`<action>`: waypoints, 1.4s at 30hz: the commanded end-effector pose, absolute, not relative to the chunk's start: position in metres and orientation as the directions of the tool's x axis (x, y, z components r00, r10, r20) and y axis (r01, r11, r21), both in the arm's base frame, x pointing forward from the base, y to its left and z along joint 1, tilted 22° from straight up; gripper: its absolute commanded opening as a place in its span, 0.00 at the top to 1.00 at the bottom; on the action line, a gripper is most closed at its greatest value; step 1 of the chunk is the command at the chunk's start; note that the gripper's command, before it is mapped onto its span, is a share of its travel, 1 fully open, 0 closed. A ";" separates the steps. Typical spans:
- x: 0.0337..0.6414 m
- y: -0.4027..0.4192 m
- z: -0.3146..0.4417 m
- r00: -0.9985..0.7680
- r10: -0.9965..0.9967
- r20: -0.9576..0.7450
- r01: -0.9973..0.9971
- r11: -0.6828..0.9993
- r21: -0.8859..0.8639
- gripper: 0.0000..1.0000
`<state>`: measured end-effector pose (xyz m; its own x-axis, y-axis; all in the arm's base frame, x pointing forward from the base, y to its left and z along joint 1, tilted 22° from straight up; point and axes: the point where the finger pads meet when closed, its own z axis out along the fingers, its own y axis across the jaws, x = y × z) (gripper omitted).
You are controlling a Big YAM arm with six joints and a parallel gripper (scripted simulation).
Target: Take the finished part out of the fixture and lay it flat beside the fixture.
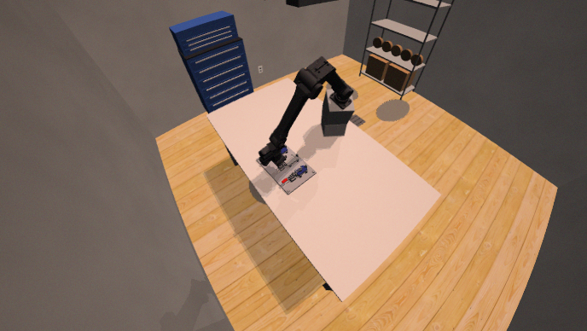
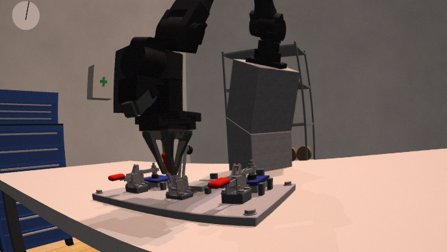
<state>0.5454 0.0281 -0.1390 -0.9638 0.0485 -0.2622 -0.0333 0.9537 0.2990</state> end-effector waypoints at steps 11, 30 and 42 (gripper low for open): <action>0.510 0.019 -0.128 -0.980 0.051 -0.193 -0.011 0.951 0.307 1.00; 0.499 0.019 -0.128 -0.984 0.053 -0.169 -0.002 0.950 0.311 1.00; 0.497 0.020 -0.128 -0.985 0.054 -0.165 0.000 0.950 0.312 1.00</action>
